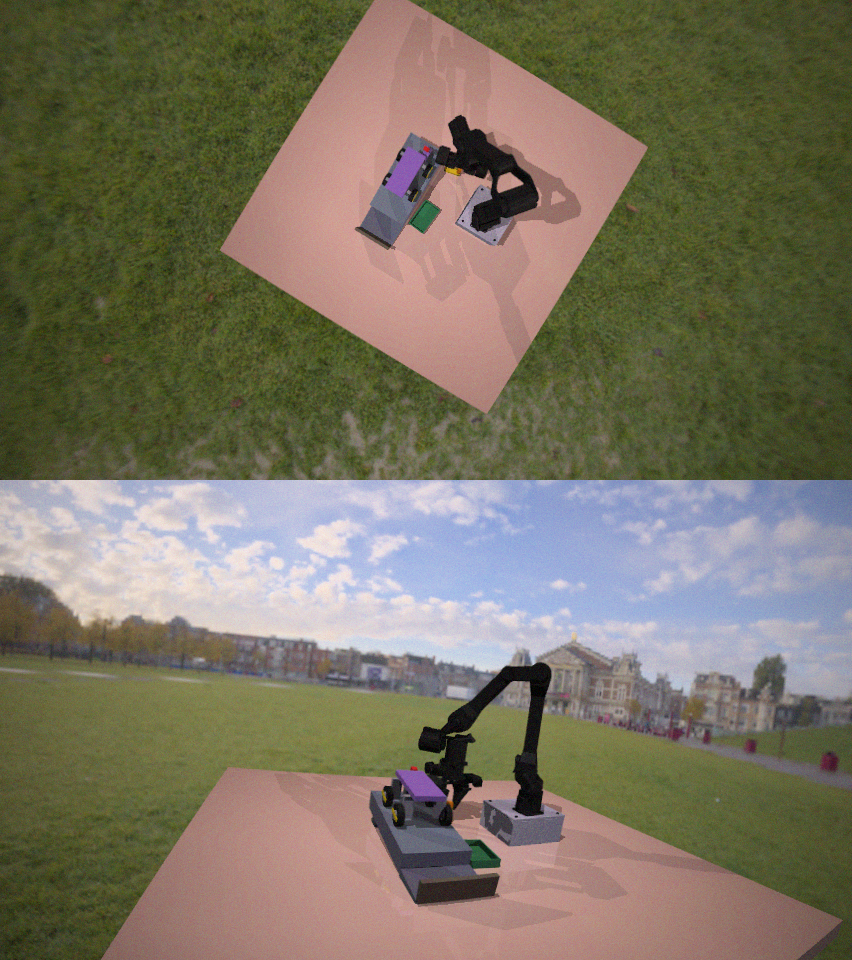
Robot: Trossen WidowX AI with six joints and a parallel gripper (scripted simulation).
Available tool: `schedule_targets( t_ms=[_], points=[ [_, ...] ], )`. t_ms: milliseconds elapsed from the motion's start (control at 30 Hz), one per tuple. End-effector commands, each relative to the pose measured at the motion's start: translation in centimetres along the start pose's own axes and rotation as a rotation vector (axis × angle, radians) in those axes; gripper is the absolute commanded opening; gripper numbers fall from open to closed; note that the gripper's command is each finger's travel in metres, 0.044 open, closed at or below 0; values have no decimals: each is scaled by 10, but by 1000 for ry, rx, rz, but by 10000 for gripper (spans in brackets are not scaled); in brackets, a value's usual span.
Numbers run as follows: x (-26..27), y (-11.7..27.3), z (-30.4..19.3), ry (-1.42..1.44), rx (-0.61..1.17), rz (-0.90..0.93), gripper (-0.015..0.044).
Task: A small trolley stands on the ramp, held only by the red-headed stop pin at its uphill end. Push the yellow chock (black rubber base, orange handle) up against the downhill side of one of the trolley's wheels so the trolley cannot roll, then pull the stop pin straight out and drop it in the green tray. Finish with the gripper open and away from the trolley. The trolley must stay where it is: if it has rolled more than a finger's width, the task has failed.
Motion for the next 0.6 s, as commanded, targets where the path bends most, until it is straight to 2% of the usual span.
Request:
schedule_targets(
  t_ms=[0,300,433,567],
  points=[
    [-1,-8,-3,-4,13,-3,190],
    [-2,-13,-4,-4,13,-3,190],
    [-1,-11,-1,0,4,-3,85],
    [-1,-11,-1,0,4,-3,58]
  ],
)
Point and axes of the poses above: the point midway between the two fingers, 35 mm back from their tips, its own y axis back along the fingers, its own x axis across the jaws, z = x × y, the point moved 6 cm from there along y, back along the fingers, and after that the axes turned 8 degrees about y, right-handed, at the moved point
